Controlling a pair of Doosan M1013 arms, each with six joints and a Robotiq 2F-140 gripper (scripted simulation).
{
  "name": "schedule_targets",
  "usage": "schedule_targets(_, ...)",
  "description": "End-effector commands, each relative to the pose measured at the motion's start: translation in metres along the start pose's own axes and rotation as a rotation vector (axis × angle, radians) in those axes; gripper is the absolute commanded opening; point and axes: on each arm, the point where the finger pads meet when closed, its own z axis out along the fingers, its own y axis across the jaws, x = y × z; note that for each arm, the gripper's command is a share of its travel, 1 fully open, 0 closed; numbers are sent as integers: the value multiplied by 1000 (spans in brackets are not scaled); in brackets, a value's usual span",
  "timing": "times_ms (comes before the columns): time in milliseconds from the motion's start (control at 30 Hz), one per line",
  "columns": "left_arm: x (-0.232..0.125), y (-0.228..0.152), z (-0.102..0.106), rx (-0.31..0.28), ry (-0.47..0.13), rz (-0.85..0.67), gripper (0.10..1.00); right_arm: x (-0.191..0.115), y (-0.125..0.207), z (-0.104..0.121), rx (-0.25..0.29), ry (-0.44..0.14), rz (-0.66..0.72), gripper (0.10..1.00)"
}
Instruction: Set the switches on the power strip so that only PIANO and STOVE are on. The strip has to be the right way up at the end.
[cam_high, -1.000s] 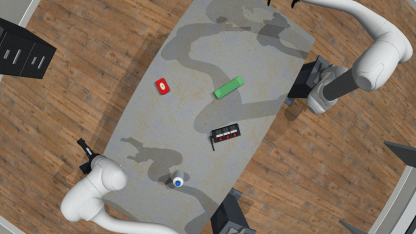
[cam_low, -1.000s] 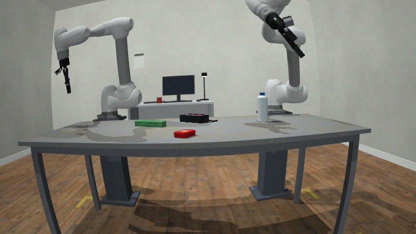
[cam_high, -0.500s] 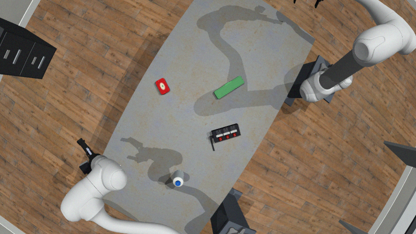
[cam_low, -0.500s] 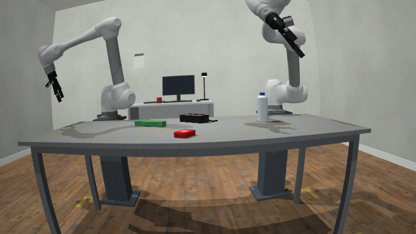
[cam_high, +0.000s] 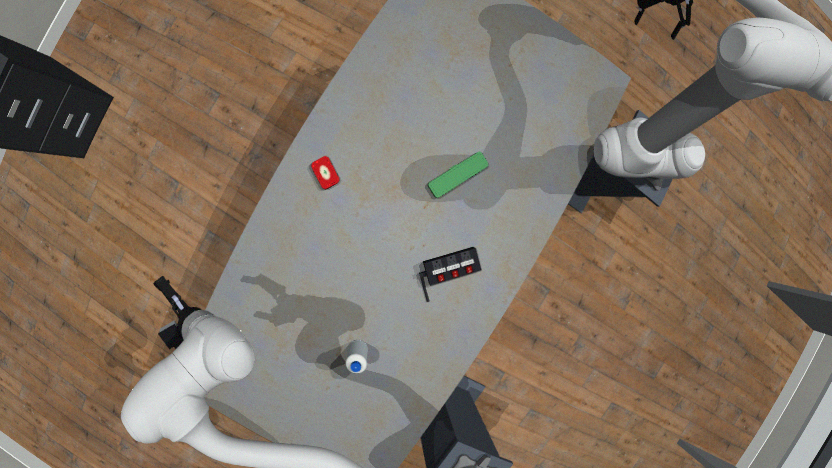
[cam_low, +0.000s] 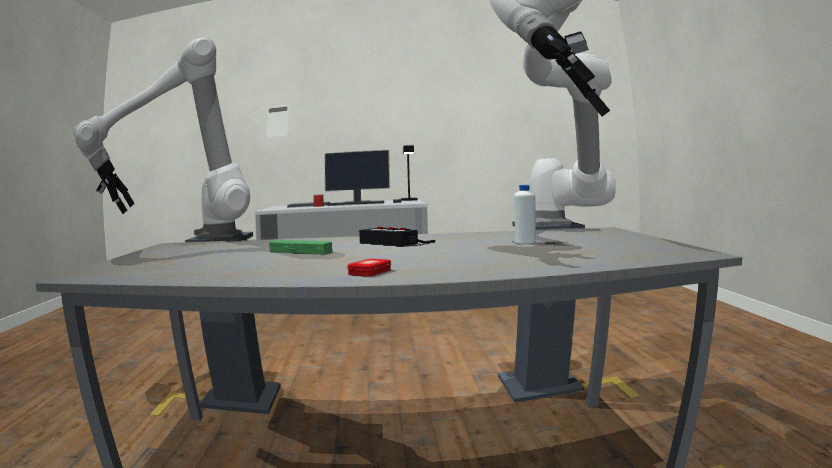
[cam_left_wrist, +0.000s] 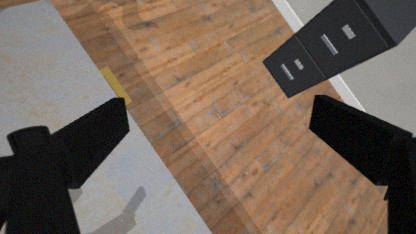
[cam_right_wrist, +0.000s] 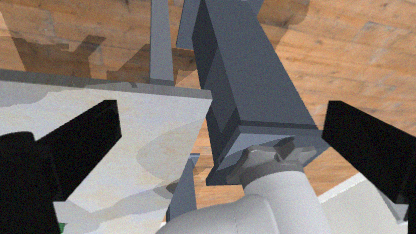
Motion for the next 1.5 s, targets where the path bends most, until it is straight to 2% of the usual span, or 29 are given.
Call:
schedule_targets(0, 1, 1, -1, -2, 1, -1, 1000, 7, 66, 21, 46, -56, 18, 1000)
schedule_targets(267, 1, 1, -1, -2, 1, -1, 1000, -7, 138, 58, 136, -141, 44, 1000)
schedule_targets(333, 1, 1, -1, -2, 1, -1, 1000, -7, 138, 58, 136, -141, 44, 1000)
schedule_targets(667, 1, 1, -1, -2, 1, -1, 1000, -30, 189, 92, 230, -208, 62, 1000)
schedule_targets(1100, 1, 1, -1, -2, 1, -1, 1000, -46, 212, 110, 286, -239, 70, 1000)
schedule_targets(1467, 1, 1, -1, -2, 1, -1, 1000, -49, 216, 114, 297, -244, 71, 1000)
